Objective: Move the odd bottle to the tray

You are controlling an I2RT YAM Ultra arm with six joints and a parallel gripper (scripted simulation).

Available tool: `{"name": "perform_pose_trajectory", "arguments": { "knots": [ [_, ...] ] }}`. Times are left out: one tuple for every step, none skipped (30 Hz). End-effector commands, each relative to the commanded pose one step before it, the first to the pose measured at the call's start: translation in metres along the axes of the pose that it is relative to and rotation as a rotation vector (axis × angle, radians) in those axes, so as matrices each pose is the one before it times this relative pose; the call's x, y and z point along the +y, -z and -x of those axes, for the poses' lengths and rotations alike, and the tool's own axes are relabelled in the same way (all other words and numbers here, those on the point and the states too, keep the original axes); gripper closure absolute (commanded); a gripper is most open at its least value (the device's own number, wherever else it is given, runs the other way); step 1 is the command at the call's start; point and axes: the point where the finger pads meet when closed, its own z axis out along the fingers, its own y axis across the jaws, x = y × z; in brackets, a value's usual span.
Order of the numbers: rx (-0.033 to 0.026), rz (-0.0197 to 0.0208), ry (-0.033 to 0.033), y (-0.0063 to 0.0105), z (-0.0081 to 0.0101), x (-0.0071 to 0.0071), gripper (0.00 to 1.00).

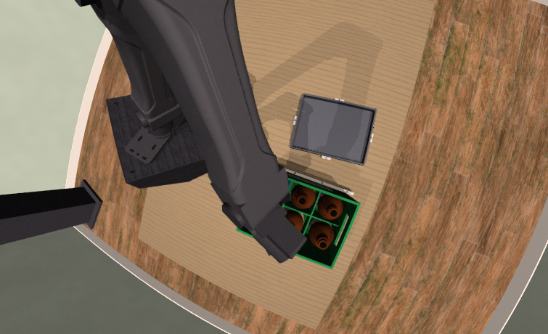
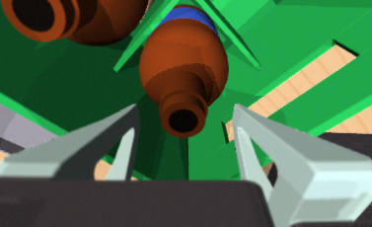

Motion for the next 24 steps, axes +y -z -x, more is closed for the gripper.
{"name": "perform_pose_trajectory", "arguments": {
  "knots": [
    [-0.04133, 0.01641, 0.01978, 0.02625, 0.01004, 0.00751, 0.39],
    [-0.00008, -0.00021, 0.00005, 0.00323, -0.00002, -0.00001, 0.39],
    [-0.00008, -0.00023, 0.00005, 0.00331, -0.00001, -0.00001, 0.39],
    [-0.00008, -0.00023, 0.00005, 0.00337, -0.00001, -0.00001, 0.39],
    [-0.00008, -0.00023, 0.00005, 0.00341, -0.00002, -0.00001, 0.39],
    [-0.00008, -0.00024, 0.00005, 0.00342, -0.00002, -0.00001, 0.39],
    [-0.00008, -0.00025, 0.00005, 0.00340, -0.00001, -0.00001, 0.39],
    [-0.00008, -0.00024, 0.00005, 0.00336, -0.00002, -0.00001, 0.39],
    [0.00000, 0.00000, 0.00000, 0.00000, 0.00000, 0.00000, 0.39],
    [0.00000, 0.00000, 0.00000, 0.00000, 0.00000, 0.00000, 0.39],
    [-0.00008, -0.00023, 0.00004, 0.00329, -0.00002, -0.00001, 0.39],
    [-0.00007, -0.00024, 0.00004, 0.00319, -0.00001, -0.00002, 0.39],
    [-0.00007, -0.00022, 0.00004, 0.00308, -0.00002, -0.00001, 0.39],
    [-0.00006, -0.00021, 0.00003, 0.00294, -0.00002, -0.00001, 0.39],
    [-0.00006, -0.00021, 0.00003, 0.00277, -0.00001, -0.00001, 0.39],
    [-0.00005, -0.00018, 0.00003, 0.00260, -0.00003, -0.00001, 0.39],
    [-0.00005, -0.00019, 0.00003, 0.00240, 0.00000, -0.00001, 0.39],
    [-0.00004, -0.00015, 0.00002, 0.00219, -0.00002, -0.00001, 0.39],
    [-0.00004, -0.00016, 0.00002, 0.00197, 0.00000, -0.00001, 0.39],
    [-0.00003, -0.00013, 0.00002, 0.00174, -0.00001, -0.00001, 0.39],
    [-0.00003, -0.00010, 0.00001, 0.00151, -0.00002, 0.00000, 0.39],
    [-0.00002, -0.00011, 0.00001, 0.00128, 0.00000, -0.00001, 0.39],
    [-0.00002, -0.00008, 0.00001, 0.00105, 0.00000, -0.00001, 0.39],
    [-0.00002, -0.00006, 0.00001, 0.00083, -0.00001, 0.00000, 0.39]
  ]
}}
